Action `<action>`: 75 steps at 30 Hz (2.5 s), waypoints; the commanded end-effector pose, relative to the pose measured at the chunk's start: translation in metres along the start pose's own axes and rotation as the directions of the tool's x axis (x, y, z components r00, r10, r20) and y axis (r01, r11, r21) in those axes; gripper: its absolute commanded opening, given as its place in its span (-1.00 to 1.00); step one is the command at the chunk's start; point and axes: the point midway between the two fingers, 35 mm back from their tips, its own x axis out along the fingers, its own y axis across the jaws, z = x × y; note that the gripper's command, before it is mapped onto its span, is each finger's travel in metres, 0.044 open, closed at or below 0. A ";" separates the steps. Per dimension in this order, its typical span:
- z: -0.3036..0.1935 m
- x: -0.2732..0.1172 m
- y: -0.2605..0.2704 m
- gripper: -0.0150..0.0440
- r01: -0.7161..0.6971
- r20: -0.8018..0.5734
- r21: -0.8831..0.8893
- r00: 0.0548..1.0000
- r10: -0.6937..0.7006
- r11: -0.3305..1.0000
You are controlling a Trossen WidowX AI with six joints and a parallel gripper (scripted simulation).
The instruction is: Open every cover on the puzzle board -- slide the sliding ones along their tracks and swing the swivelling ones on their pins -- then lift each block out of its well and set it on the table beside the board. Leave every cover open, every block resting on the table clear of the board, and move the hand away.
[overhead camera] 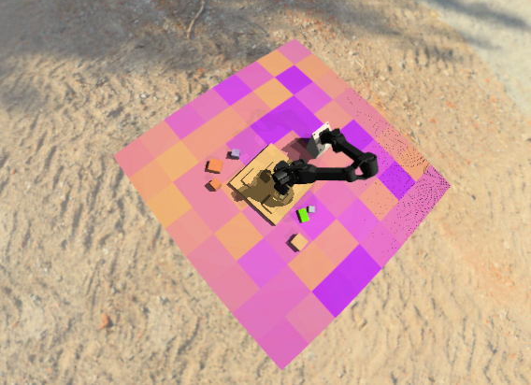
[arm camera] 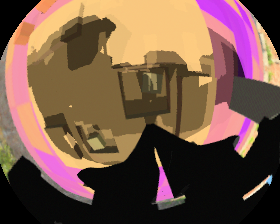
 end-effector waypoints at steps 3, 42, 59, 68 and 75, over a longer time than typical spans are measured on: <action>0.006 0.000 0.002 -0.49 -0.005 0.000 -0.004 1.000 0.005 1.000; 0.045 0.000 0.004 -0.49 -0.005 0.005 -0.004 1.000 0.005 1.000; 0.062 0.000 0.003 -0.49 -0.005 0.004 -0.004 1.000 0.005 1.000; 0.071 0.000 0.002 -0.49 -0.005 0.003 -0.004 1.000 0.005 1.000; 0.076 -0.001 0.001 -0.49 -0.005 0.003 -0.005 1.000 0.005 1.000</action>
